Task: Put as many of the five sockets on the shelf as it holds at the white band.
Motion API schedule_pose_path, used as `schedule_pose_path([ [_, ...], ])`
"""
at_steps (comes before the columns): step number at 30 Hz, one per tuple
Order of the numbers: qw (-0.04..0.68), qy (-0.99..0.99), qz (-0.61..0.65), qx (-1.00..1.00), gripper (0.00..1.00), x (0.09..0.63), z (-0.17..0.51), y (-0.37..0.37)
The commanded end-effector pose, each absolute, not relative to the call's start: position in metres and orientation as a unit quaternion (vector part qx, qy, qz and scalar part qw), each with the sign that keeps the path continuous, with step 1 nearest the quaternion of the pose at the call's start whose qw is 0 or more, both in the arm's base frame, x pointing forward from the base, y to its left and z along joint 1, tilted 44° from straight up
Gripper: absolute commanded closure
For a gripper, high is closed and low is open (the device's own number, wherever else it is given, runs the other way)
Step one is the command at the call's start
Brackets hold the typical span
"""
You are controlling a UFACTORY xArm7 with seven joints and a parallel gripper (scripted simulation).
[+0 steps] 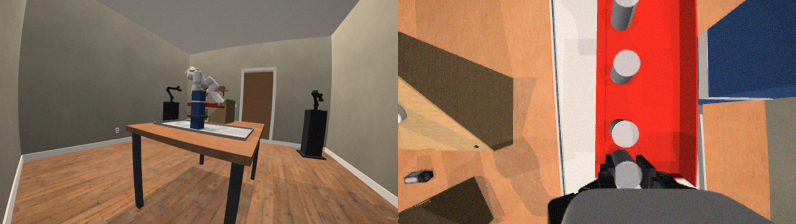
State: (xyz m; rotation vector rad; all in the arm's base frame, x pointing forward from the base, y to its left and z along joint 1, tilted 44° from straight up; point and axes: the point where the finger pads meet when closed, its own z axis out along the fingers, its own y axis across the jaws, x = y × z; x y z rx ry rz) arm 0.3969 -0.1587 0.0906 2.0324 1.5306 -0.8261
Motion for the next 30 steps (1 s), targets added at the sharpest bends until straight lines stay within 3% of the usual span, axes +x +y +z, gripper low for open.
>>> schedule_pose_path([
  [1,0.232,0.558,-0.299,0.739,1.00,0.3982,0.0902,-0.1586],
  [30,0.232,0.558,-0.299,0.739,1.00,0.3972,0.0869,-0.1617],
])
